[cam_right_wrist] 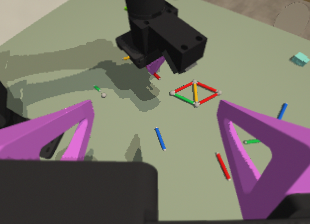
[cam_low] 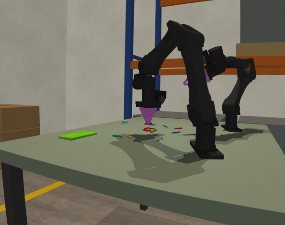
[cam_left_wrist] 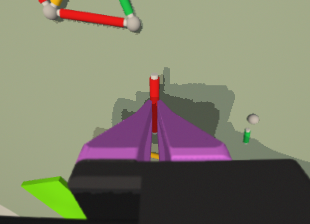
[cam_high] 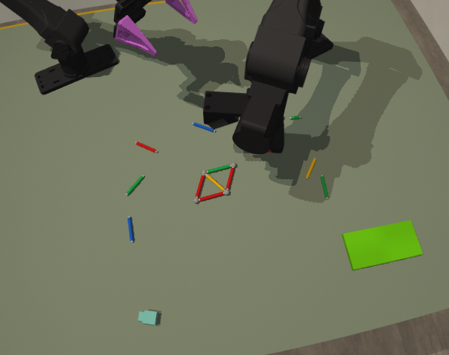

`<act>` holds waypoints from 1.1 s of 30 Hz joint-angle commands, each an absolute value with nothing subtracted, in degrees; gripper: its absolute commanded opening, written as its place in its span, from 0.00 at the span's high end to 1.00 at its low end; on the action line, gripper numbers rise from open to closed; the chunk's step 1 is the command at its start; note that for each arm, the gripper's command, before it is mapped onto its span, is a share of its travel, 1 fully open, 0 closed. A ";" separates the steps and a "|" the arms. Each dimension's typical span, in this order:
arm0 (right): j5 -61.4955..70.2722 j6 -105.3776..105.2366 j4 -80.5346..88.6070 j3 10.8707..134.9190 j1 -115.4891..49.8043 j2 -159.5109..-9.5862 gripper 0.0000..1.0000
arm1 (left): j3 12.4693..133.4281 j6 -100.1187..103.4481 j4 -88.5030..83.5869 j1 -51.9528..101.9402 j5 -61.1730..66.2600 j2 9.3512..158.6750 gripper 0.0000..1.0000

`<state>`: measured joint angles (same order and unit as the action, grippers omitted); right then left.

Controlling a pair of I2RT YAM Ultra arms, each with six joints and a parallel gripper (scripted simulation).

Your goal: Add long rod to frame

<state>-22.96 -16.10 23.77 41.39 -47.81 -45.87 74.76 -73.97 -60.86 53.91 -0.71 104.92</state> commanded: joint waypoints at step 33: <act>-47.94 -36.28 41.89 53.31 -60.59 -55.77 0.00 | 98.45 -58.63 -69.65 62.81 -0.09 118.16 1.00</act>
